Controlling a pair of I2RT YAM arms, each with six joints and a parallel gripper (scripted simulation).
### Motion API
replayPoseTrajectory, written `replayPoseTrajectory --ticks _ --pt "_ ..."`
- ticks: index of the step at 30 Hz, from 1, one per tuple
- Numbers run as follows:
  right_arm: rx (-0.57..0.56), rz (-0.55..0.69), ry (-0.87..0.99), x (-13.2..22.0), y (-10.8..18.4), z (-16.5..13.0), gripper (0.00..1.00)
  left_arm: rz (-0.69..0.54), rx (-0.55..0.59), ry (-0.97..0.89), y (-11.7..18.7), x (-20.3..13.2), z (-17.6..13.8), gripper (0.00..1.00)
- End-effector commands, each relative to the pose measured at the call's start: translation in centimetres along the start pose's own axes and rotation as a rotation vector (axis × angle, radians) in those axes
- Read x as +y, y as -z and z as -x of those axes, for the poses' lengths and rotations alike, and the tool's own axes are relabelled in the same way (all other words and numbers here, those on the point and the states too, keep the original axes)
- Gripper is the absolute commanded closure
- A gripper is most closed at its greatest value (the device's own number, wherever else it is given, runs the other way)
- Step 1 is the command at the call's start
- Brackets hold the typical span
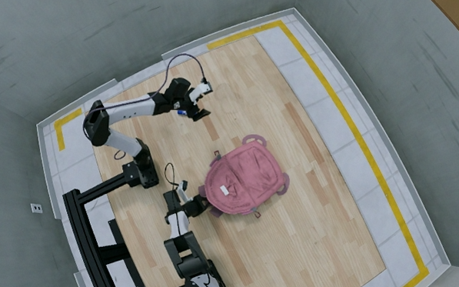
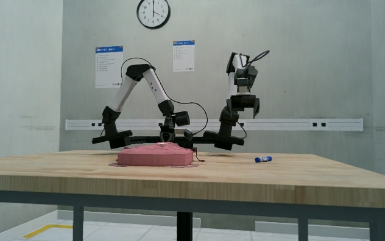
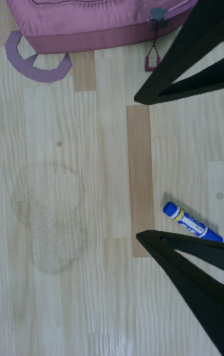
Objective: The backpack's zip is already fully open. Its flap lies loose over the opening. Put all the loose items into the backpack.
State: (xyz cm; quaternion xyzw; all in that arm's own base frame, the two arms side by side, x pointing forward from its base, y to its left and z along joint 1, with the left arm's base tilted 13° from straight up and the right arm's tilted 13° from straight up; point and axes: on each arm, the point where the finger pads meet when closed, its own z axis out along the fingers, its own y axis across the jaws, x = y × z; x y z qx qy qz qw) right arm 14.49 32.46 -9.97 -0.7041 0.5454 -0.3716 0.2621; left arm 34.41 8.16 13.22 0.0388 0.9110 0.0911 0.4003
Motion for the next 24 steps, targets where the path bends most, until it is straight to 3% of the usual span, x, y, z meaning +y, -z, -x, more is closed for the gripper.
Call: replayPoseTrajectory --ticks 1,12,24 --pt "-0.025 -0.017 -0.041 -1.7 0.8 0.6 1.0 0.002 -0.017 -0.005 0.2 0.0 0.6 0.1" --pt "-0.016 -0.008 -0.022 -0.7 0.5 0.3 1.0 0.002 -0.017 -0.005 0.2 0.0 0.6 0.1" --pt "-0.02 -0.017 -0.037 -3.7 1.3 0.3 1.0 0.002 -0.017 -0.005 0.2 0.0 0.6 0.1"
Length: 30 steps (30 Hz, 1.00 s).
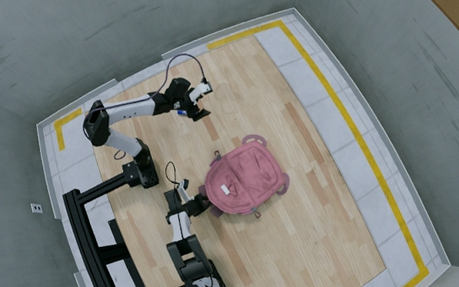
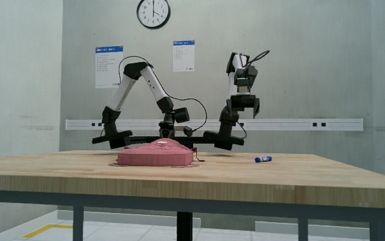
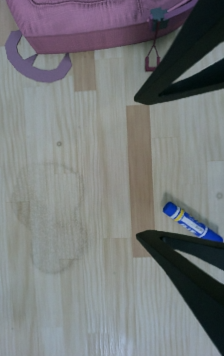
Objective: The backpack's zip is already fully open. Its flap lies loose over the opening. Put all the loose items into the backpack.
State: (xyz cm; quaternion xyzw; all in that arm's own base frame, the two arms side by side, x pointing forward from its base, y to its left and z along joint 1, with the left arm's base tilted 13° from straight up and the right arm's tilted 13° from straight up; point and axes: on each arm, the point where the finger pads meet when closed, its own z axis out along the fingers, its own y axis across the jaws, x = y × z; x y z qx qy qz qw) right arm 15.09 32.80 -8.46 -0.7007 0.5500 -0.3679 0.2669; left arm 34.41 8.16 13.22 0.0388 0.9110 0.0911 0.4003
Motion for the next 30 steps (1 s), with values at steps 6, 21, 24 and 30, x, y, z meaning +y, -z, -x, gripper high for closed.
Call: replayPoseTrajectory --ticks 6,21,24,30 --pt "-0.02 -0.017 -0.03 -3.5 1.1 0.7 1.0 0.002 -0.017 -0.005 0.2 0.0 0.6 0.1" --pt "-0.022 -0.013 -0.03 -6.1 1.2 0.6 1.0 0.002 -0.017 -0.005 0.2 0.0 0.6 0.1" --pt "-0.023 -0.011 -0.031 -6.9 1.2 0.6 1.0 0.002 -0.017 -0.005 0.2 0.0 0.6 0.1" --pt "-0.024 -0.011 -0.032 -7.9 1.0 0.4 1.0 0.002 -0.017 -0.005 0.2 0.0 0.6 0.1"
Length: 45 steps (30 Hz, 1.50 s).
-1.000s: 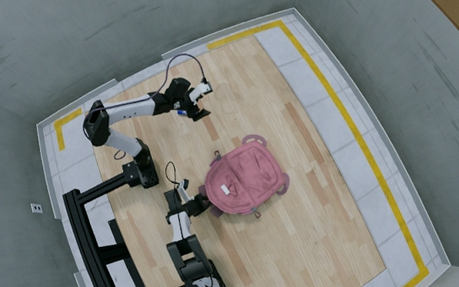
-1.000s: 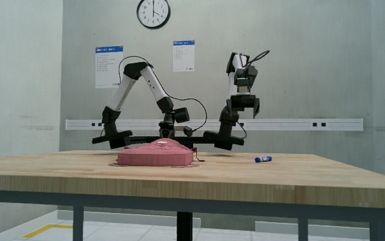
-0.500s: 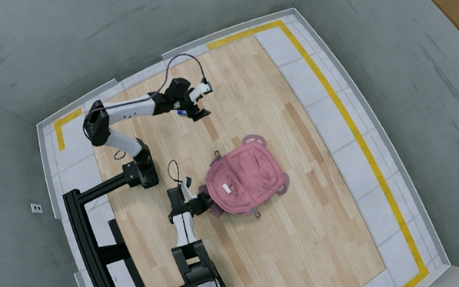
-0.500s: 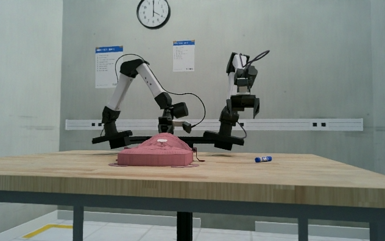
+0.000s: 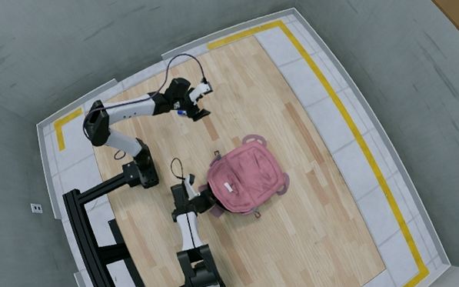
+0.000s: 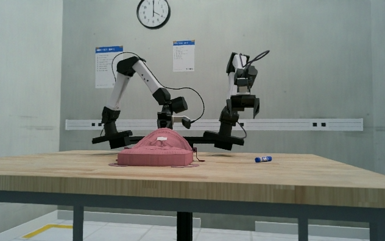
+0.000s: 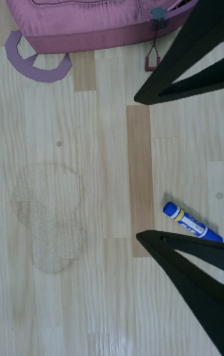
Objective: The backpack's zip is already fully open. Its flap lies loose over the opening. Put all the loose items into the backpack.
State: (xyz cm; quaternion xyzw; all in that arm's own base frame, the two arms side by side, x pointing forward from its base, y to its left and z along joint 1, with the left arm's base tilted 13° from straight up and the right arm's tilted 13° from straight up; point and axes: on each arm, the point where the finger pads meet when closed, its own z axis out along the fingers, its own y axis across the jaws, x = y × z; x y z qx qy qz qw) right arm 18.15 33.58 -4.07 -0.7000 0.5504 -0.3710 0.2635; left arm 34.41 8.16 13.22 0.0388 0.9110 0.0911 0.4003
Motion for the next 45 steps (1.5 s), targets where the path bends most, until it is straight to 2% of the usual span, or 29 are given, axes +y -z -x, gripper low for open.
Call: replayPoseTrajectory --ticks 1,21,45 --pt "-0.033 -0.012 -0.035 -2.5 0.9 1.0 1.0 0.002 -0.017 -0.005 0.2 0.0 0.6 0.1" --pt "-0.045 -0.025 -0.057 -6.3 0.3 0.9 1.0 0.002 -0.017 -0.005 0.2 0.0 0.6 0.1" --pt "-0.047 -0.031 -0.058 -10.8 -2.2 0.4 1.0 0.002 -0.017 -0.005 0.2 0.0 0.6 0.1"
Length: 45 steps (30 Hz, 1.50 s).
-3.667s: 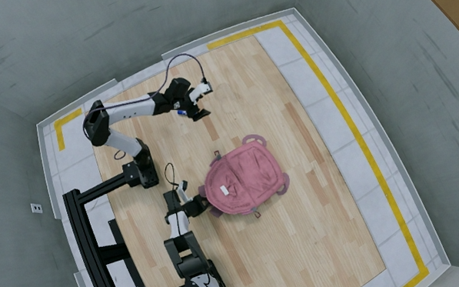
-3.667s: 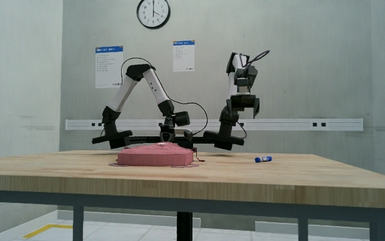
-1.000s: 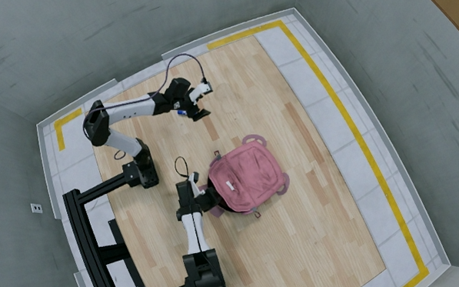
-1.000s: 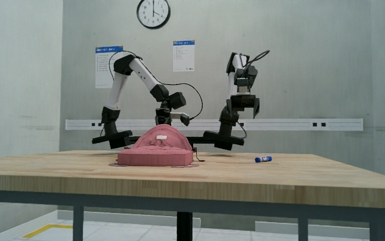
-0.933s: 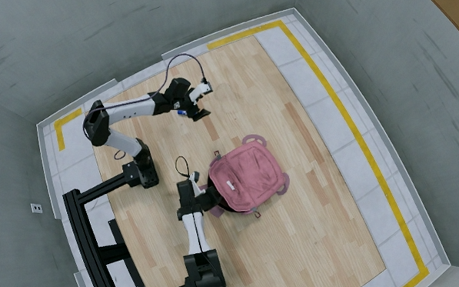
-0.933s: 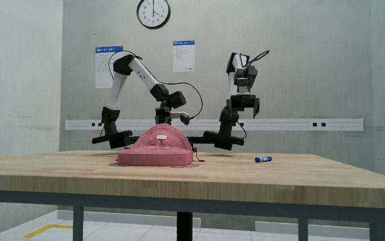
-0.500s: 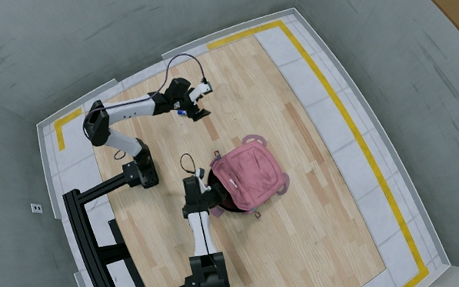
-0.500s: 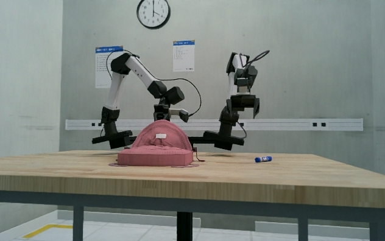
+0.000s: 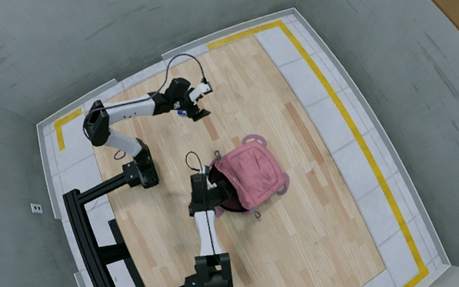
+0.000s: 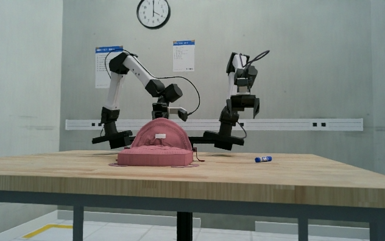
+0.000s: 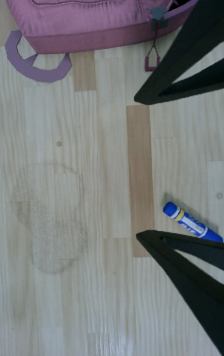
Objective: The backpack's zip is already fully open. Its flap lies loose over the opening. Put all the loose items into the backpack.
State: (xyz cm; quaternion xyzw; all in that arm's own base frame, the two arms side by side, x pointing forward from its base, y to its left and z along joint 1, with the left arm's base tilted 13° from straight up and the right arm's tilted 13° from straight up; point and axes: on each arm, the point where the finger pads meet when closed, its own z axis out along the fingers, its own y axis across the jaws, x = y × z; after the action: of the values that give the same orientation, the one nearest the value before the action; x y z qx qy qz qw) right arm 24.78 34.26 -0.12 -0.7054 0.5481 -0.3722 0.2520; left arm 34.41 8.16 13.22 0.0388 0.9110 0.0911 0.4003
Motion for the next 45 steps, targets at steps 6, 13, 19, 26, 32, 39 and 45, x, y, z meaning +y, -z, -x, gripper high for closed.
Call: replayPoseTrajectory --ticks 6,13,19,26,32,39,45 --pt "-0.037 -0.03 -0.044 -3.3 -1.0 1.4 1.0 0.002 -0.017 -0.005 0.2 0.0 0.6 0.1" --pt "-0.038 -0.033 -0.045 -3.8 -1.8 1.2 1.0 0.002 -0.017 -0.005 0.2 0.0 0.6 0.1" --pt "-0.033 -0.028 -0.037 -4.0 -3.1 1.0 1.0 0.002 -0.017 -0.005 0.2 0.0 0.6 0.1" --pt "-0.048 -0.049 -0.066 -5.9 -3.2 0.8 1.0 0.002 -0.017 -0.005 0.2 0.0 0.6 0.1" --pt "-0.031 -0.028 -0.034 -5.2 -5.9 0.8 1.0 0.002 -0.017 -0.005 0.2 0.0 0.6 0.1" --pt "-0.03 -0.028 -0.033 -5.2 -7.4 0.7 1.0 0.002 -0.017 -0.005 0.2 0.0 0.6 0.1" --pt "-0.029 -0.029 -0.032 -5.1 -8.2 0.6 1.0 0.002 -0.017 -0.005 0.2 0.0 0.6 0.1"
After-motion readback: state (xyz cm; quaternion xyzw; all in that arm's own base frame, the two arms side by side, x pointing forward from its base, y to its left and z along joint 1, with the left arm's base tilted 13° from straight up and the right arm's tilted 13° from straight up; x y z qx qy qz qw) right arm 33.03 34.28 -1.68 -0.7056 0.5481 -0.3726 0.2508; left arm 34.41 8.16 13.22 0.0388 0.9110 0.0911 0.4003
